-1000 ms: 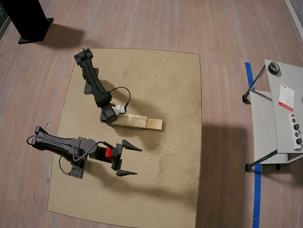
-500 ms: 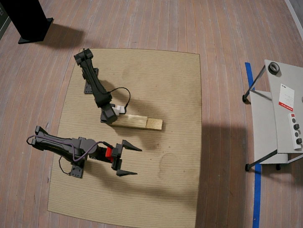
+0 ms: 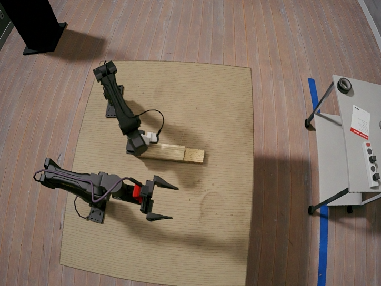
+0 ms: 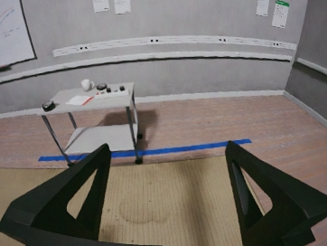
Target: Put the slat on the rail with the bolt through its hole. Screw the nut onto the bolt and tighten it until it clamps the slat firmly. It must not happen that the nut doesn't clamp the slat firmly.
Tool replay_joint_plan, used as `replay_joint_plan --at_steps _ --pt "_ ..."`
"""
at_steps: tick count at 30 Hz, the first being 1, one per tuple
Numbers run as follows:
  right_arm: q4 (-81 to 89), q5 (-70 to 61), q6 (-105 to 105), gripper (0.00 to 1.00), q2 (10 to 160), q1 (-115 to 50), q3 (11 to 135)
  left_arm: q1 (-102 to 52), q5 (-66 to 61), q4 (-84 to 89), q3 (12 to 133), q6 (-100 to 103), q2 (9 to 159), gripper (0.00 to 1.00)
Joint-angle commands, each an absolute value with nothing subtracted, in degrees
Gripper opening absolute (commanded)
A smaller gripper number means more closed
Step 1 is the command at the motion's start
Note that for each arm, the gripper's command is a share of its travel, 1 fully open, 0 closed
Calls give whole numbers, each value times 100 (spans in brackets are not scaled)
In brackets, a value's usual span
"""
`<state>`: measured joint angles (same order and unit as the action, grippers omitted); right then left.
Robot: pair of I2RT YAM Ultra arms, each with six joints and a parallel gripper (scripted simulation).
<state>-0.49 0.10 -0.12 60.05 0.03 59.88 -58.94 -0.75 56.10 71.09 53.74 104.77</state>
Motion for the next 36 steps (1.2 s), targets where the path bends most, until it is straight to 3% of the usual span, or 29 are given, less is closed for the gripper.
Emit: replay_joint_plan --at_steps 1,3,5,6,36 --pt "-28 0 0 100 5987 0 6029 -5929 -18 5578 7094 5393 10454 72" --pt "-28 0 0 100 5987 0 6029 -5929 -18 5578 7094 5393 10454 72" --pt "-28 0 0 100 5987 0 6029 -5894 -75 5603 7132 5374 10446 95" --pt "-28 0 0 100 5987 0 6029 -5894 -75 5603 7132 5374 10446 100" --pt "-28 0 0 100 5987 0 6029 -5971 47 6590 7868 5444 10166 100"
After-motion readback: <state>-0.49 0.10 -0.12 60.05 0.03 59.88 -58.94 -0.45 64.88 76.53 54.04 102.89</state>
